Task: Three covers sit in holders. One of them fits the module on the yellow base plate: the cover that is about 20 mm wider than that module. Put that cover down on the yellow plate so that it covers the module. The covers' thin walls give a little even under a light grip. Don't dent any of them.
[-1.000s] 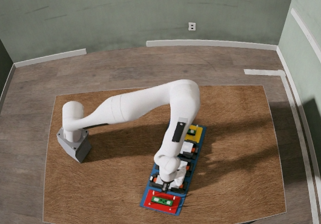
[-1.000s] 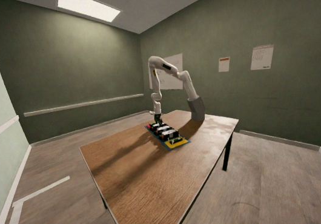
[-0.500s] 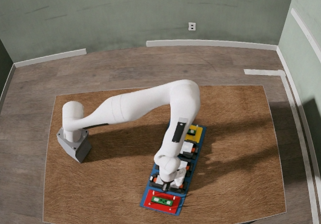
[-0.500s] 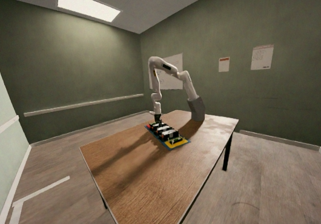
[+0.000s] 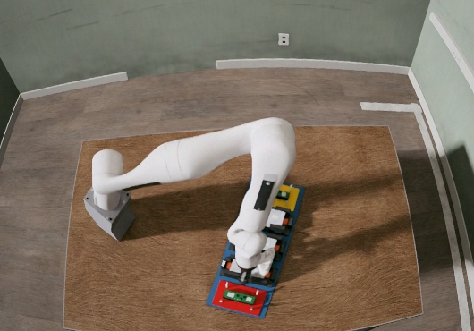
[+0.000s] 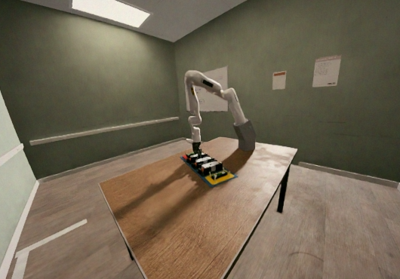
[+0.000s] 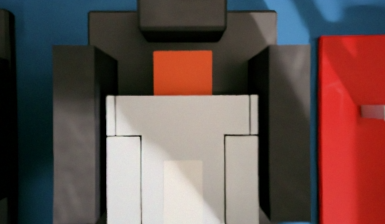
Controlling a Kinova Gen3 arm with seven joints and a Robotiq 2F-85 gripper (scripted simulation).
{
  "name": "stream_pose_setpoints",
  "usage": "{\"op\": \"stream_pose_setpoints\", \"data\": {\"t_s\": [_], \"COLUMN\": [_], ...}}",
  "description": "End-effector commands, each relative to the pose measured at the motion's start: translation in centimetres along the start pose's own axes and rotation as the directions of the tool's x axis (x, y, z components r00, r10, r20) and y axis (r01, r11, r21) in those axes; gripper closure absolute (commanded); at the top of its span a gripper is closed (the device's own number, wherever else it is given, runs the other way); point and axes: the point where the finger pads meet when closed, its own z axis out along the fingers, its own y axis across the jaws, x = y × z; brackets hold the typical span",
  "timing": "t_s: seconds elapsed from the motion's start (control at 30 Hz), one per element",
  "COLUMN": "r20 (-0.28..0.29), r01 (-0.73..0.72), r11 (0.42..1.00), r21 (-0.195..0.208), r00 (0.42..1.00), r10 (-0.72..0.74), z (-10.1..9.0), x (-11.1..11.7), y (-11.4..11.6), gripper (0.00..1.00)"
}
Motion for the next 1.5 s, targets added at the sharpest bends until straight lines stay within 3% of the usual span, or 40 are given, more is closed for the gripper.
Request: {"op": "stream_pose_setpoints", "data": {"t_s": [0.0, 0.3, 0.33, 1.47], "r20": [-0.001, -0.001, -0.001, -0.001], "r01": [0.0, 0.0, 0.0, 0.0], "r11": [1.0, 1.0, 1.0, 1.0], "r21": [0.0, 0.0, 0.0, 0.0], "r00": [1.0, 1.0, 1.0, 1.0], "r10": [0.0, 0.0, 0.0, 0.0], "z": [-0.05, -0.05, -0.05, -0.06], "x": [0.06, 0.06, 0.06, 0.07], "y": [-0.01, -0.01, -0.01, -0.01], "gripper": [0.3, 0.3, 1.0, 1.0]}}
